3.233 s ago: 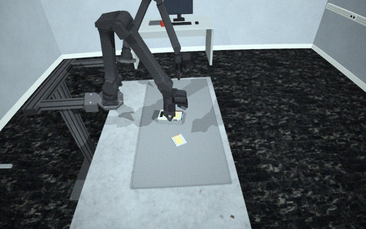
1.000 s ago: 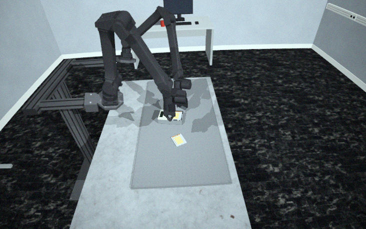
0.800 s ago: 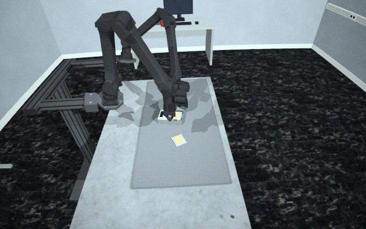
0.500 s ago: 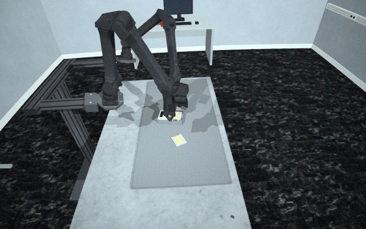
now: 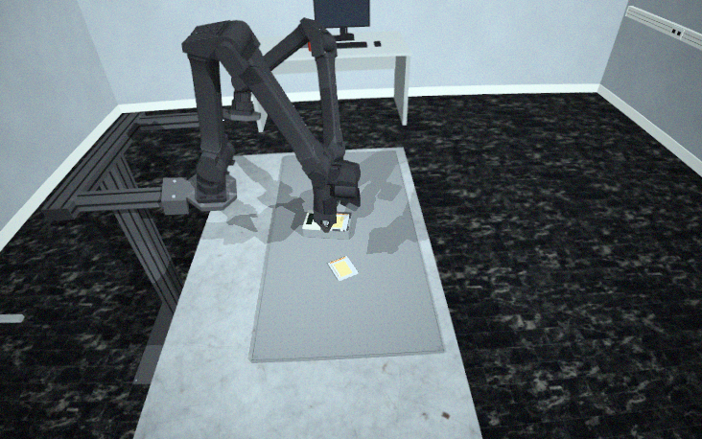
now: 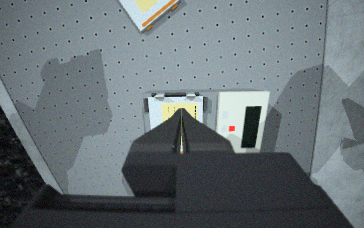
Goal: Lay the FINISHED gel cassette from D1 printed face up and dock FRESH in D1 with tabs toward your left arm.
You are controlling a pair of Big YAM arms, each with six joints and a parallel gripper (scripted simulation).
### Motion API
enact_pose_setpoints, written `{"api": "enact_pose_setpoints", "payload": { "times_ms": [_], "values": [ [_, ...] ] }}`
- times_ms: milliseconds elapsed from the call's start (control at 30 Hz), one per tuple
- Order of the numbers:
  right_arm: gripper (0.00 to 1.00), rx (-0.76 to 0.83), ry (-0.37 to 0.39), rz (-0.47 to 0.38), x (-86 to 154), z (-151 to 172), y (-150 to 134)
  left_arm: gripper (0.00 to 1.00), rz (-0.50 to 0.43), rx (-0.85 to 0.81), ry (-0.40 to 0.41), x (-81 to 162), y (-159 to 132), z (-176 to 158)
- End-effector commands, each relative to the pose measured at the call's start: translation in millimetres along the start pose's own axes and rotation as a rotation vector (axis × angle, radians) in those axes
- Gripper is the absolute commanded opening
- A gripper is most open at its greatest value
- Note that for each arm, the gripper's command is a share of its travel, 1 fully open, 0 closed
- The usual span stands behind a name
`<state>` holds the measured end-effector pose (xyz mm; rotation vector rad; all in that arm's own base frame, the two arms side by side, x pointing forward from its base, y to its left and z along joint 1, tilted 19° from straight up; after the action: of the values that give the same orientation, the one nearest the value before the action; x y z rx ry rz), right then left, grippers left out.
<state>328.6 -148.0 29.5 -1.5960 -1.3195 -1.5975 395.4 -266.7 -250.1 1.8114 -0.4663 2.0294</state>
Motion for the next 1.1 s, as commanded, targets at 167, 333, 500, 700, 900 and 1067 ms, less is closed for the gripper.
{"api": "enact_pose_setpoints", "payload": {
  "times_ms": [167,333,500,700,900,1067],
  "values": [
    [0.0,-0.016,-0.003,-0.009,4.2,-2.4,4.5,0.0,0.0,0.012,0.021,8.4,-8.8,6.1],
    [0.0,-0.016,-0.003,-0.009,4.2,-2.4,4.5,0.0,0.0,0.022,0.037,14.2,-14.3,7.6],
    [0.0,-0.016,-0.003,-0.009,4.2,-2.4,4.5,0.0,0.0,0.022,0.037,24.0,-23.5,11.7],
    [0.0,-0.016,-0.003,-0.009,4.2,-2.4,4.5,0.0,0.0,0.022,0.037,26.0,-25.3,12.5],
    [0.0,-0.016,-0.003,-0.009,4.2,-2.4,4.5,0.0,-0.003,0.013,0.032,32.0,-23.2,14.3],
    [0.0,-0.016,-0.003,-0.009,4.2,-2.4,4.5,0.0,-0.003,0.013,0.032,32.0,-23.2,14.3]
  ]
}}
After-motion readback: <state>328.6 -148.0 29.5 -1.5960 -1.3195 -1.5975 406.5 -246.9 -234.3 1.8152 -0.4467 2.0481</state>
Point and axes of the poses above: on each arm, the point where the finger pads meet when closed, its own x axis back along the fingers, its own z axis across the jaws, y = z × x, the point moved 6 cm from there along x, back along the fingers, and after that the axes turned 15 degrees about -x, right-handed, at the moved point
